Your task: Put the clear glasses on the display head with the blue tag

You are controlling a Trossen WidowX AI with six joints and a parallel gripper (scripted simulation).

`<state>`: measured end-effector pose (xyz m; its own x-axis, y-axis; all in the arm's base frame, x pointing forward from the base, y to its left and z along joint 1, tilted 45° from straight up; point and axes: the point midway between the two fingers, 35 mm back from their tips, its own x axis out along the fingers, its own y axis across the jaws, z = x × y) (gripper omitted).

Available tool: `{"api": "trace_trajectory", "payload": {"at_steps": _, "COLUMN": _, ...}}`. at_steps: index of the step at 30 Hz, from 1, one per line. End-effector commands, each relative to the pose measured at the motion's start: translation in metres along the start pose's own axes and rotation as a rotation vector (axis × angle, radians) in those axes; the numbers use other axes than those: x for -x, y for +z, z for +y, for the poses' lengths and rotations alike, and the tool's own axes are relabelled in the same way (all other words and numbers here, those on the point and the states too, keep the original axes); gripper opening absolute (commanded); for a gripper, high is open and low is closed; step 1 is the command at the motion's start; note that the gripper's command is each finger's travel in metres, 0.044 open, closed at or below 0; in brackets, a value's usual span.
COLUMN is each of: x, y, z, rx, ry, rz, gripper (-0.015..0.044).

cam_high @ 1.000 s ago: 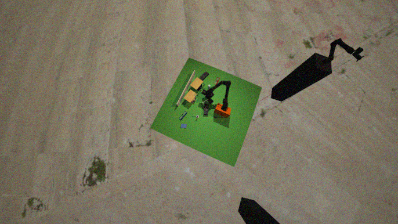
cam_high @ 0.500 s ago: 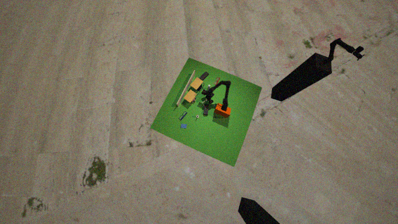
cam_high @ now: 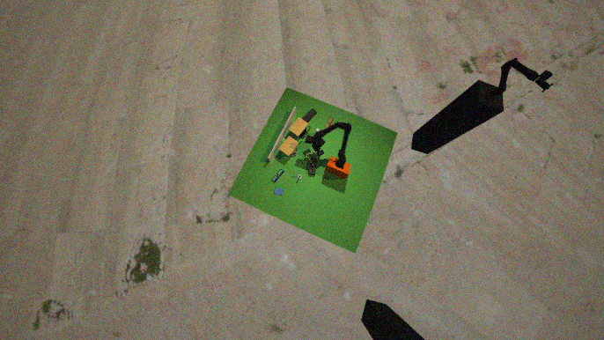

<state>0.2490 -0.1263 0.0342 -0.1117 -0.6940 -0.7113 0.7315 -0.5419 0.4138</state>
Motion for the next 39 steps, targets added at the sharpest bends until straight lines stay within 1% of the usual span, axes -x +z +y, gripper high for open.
{"api": "trace_trajectory", "payload": {"at_steps": 1, "x": 0.024, "y": -0.002, "z": 0.001, "rx": -0.005, "ry": -0.003, "rz": 0.005, "gripper": 0.0000}}
{"api": "trace_trajectory", "payload": {"at_steps": 7, "x": 0.056, "y": 0.000, "z": 0.000, "rx": -0.003, "ry": 0.001, "rz": -0.002, "gripper": 0.0000}}
{"api": "trace_trajectory", "payload": {"at_steps": 14, "x": 0.060, "y": 0.002, "z": 0.001, "rx": 0.050, "ry": 0.008, "rz": 0.005, "gripper": 0.0000}}
{"api": "trace_trajectory", "payload": {"at_steps": 39, "x": 0.092, "y": 0.027, "z": -0.002, "rx": 0.840, "ry": 0.151, "rz": 0.071, "gripper": 0.0000}}
